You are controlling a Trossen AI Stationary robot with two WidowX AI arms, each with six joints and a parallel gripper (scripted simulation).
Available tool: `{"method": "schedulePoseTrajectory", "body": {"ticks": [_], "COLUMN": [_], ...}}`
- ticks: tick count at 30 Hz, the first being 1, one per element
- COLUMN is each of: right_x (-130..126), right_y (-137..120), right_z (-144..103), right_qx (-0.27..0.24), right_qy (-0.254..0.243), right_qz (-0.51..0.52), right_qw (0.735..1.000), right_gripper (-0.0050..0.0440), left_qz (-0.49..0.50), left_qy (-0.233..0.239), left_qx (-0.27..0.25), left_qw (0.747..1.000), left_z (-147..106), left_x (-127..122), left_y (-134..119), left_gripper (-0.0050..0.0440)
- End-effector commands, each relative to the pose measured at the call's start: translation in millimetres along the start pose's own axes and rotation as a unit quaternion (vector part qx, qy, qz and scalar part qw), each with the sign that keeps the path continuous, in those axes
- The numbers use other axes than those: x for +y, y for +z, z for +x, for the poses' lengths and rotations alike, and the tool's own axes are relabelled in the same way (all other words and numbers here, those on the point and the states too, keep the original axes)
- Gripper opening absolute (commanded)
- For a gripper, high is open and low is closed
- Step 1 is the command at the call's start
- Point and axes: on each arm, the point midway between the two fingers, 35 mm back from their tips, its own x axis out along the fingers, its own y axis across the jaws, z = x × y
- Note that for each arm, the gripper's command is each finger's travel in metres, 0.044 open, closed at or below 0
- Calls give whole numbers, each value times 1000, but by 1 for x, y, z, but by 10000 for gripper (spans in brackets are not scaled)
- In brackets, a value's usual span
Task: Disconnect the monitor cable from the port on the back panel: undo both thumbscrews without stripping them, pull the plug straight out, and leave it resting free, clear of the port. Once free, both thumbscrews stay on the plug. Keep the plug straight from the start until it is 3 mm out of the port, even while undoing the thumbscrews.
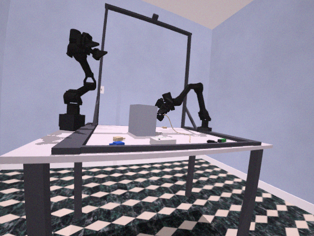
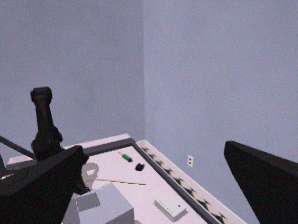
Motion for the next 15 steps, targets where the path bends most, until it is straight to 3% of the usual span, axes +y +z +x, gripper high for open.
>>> {"method": "schedulePoseTrajectory", "body": {"ticks": [1, 9, 11, 15], "right_x": [1, 1, 1, 1], "right_y": [3, 3, 3, 3], "right_z": [0, 0, 0, 0], "right_qx": [-1, -1, -1, -1], "right_qy": [1, 1, 1, 1], "right_qz": [-2, -2, -2, -2], "right_qw": [1000, 1000, 1000, 1000], "right_gripper": [440, 440, 440, 440], "left_qz": [-13, -13, -13, -13], "left_qy": [3, 3, 3, 3], "left_qx": [-7, -7, -7, -7], "left_qw": [1000, 1000, 1000, 1000], "left_z": [-3, -3, -3, -3], "left_x": [8, 8, 8, 8], "left_y": [7, 7, 7, 7], "left_gripper": [48, 240, 240, 336]}}
